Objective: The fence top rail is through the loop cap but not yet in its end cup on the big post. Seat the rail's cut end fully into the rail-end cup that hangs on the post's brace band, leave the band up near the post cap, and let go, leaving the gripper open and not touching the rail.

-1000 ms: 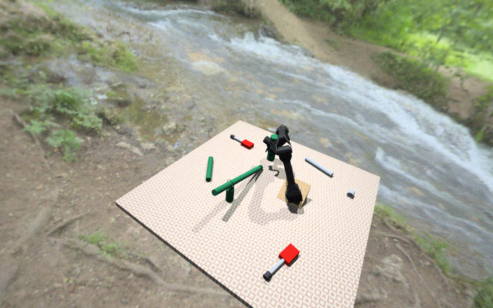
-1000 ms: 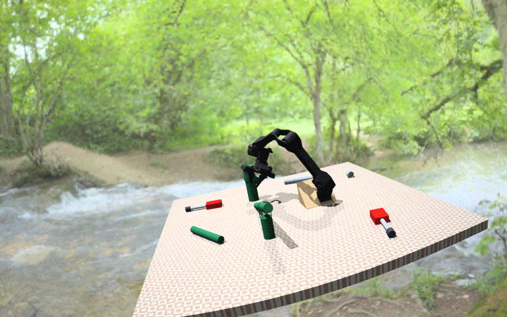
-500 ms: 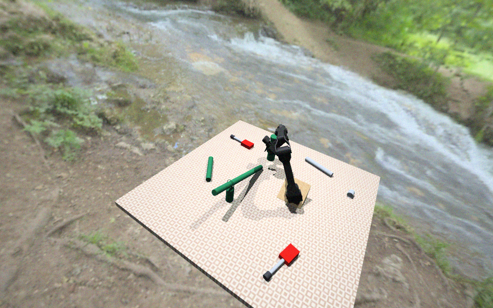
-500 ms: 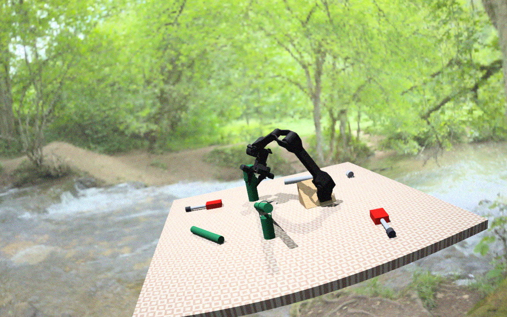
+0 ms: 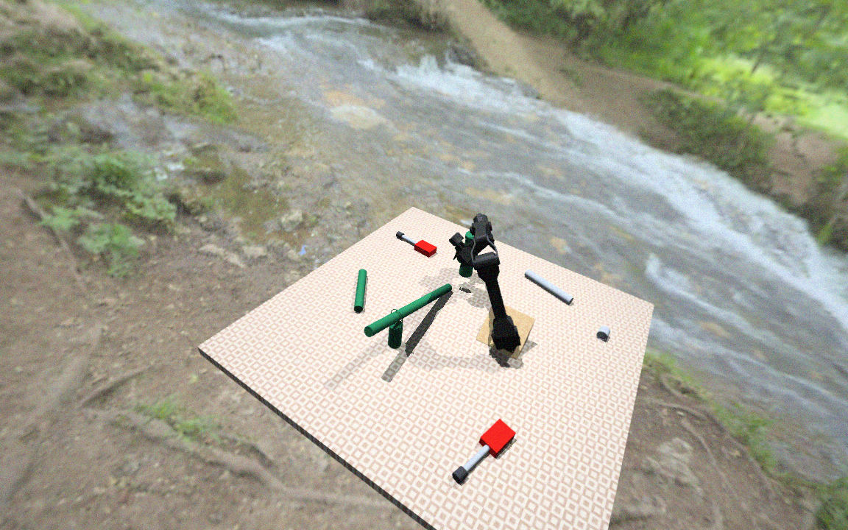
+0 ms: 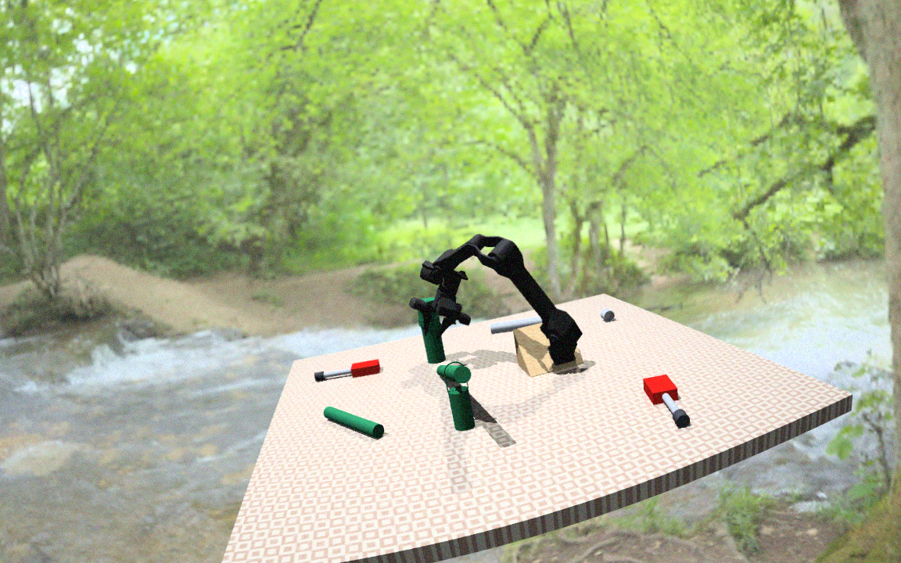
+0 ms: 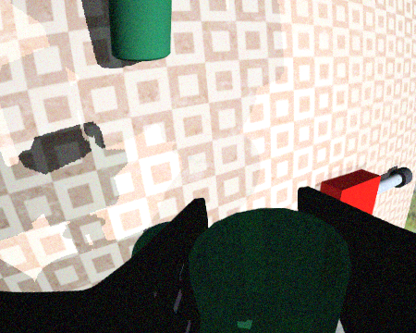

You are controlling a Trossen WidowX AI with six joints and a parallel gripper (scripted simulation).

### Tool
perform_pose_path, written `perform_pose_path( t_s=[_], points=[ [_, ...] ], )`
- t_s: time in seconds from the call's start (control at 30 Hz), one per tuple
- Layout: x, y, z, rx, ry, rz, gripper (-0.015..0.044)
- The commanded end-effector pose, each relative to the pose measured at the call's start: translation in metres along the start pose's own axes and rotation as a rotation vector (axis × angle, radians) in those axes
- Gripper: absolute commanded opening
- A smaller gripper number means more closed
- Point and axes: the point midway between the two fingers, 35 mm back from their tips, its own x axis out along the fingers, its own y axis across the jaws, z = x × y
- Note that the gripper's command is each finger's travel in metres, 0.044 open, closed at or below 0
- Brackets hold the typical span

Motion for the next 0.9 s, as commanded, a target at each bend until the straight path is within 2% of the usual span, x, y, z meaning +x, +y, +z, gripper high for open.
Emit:
perform_pose_path(
  t_s=[0.0,0.87],
  points=[
    [0.0006,-0.0028,-0.0002,0.019,0.019,0.000,0.0000],
    [0.0030,-0.0051,0.0001,0.052,0.036,0.003,0.0000]
  ],
)
